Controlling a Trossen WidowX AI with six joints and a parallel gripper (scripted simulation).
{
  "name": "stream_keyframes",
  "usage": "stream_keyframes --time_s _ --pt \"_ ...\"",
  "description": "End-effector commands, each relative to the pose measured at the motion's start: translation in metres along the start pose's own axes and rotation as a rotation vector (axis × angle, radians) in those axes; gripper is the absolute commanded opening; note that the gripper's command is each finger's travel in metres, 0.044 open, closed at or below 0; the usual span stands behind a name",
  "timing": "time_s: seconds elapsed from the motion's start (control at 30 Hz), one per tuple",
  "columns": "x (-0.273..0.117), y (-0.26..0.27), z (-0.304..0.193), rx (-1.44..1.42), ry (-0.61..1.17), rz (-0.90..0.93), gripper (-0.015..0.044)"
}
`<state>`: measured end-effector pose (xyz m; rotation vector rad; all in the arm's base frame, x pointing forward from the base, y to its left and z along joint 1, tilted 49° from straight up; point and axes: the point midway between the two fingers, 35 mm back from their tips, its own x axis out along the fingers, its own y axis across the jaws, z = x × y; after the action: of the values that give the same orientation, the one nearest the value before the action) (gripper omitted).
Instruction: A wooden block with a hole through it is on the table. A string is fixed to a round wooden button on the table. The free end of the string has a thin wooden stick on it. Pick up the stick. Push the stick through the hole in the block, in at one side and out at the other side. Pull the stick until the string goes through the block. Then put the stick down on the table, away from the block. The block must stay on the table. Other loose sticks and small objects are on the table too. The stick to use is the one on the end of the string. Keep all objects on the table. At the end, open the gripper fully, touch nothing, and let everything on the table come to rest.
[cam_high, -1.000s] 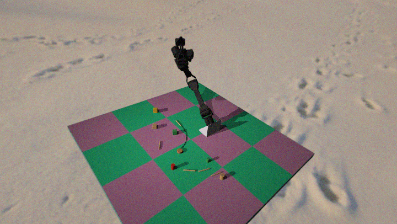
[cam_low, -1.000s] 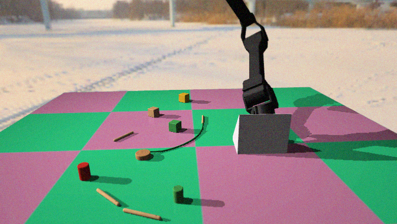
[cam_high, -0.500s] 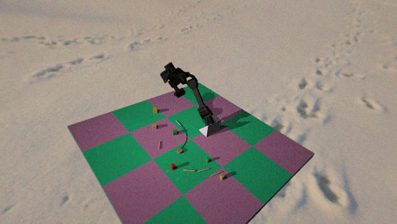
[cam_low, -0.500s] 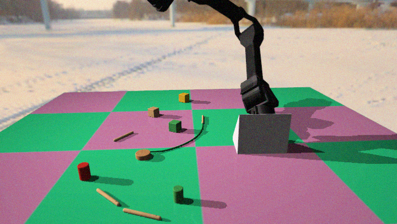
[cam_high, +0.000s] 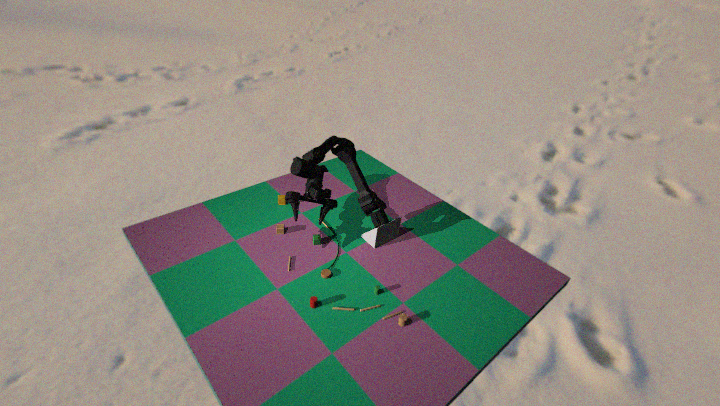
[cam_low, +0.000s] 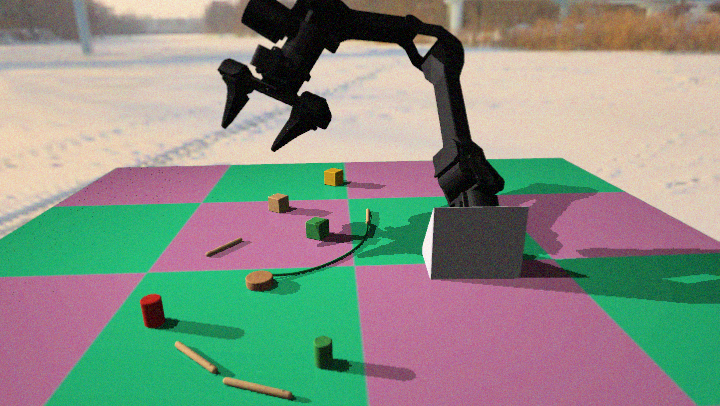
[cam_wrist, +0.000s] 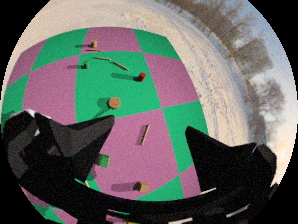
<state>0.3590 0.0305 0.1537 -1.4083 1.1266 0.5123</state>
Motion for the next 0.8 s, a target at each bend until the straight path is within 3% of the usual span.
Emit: stream_keyframes --time_s 0.0,0.27,0.77 --pt "0.021 0.03 -0.048 0.064 0.225 0.122 0.044" --pt "0.028 0.084 -0.137 0.107 0.658 0.313 0.044" --pt "0.028 0.085 -0.138 0.106 0.667 0.316 0.044"
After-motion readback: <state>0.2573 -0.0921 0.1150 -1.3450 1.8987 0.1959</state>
